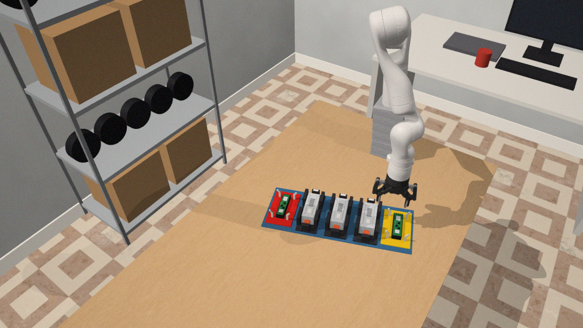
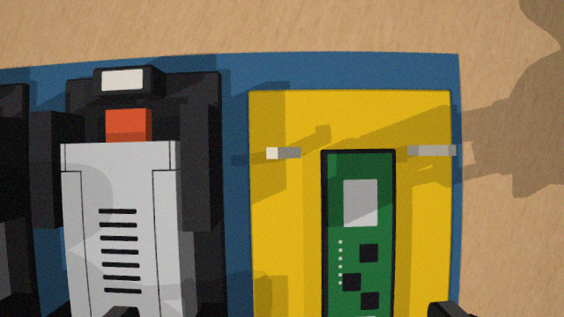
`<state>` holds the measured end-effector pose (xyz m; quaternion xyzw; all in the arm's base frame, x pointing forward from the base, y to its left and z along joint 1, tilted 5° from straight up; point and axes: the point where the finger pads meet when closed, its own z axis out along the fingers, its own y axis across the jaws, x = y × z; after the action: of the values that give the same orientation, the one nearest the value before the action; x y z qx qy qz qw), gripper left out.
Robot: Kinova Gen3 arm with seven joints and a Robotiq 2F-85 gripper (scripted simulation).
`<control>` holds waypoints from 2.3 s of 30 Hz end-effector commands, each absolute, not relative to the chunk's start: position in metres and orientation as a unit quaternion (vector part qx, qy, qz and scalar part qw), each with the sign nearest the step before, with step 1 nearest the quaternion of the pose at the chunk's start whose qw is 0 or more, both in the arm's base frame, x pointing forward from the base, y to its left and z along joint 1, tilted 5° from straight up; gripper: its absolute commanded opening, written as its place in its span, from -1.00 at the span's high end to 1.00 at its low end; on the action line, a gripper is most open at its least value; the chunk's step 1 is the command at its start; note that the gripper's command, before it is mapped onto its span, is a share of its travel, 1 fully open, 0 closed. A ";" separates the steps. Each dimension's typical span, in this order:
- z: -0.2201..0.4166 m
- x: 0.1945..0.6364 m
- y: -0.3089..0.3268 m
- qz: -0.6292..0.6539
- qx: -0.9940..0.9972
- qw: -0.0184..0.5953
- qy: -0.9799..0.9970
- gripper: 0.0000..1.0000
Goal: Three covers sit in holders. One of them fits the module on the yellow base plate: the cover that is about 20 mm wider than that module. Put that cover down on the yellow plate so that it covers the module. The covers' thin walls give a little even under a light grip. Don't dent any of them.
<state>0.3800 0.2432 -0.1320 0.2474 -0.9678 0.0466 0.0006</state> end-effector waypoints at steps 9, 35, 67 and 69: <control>-0.130 0.392 0.223 0.046 0.248 0.000 -0.968 -1.00; -0.126 0.423 0.167 0.046 0.248 0.000 -0.968 -1.00; -0.126 0.418 0.176 0.046 0.248 0.000 -0.968 -1.00; -0.126 0.418 0.177 0.046 0.248 0.000 -0.968 -1.00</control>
<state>0.4172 0.1762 -0.1272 0.2476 -0.9678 0.0463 0.0008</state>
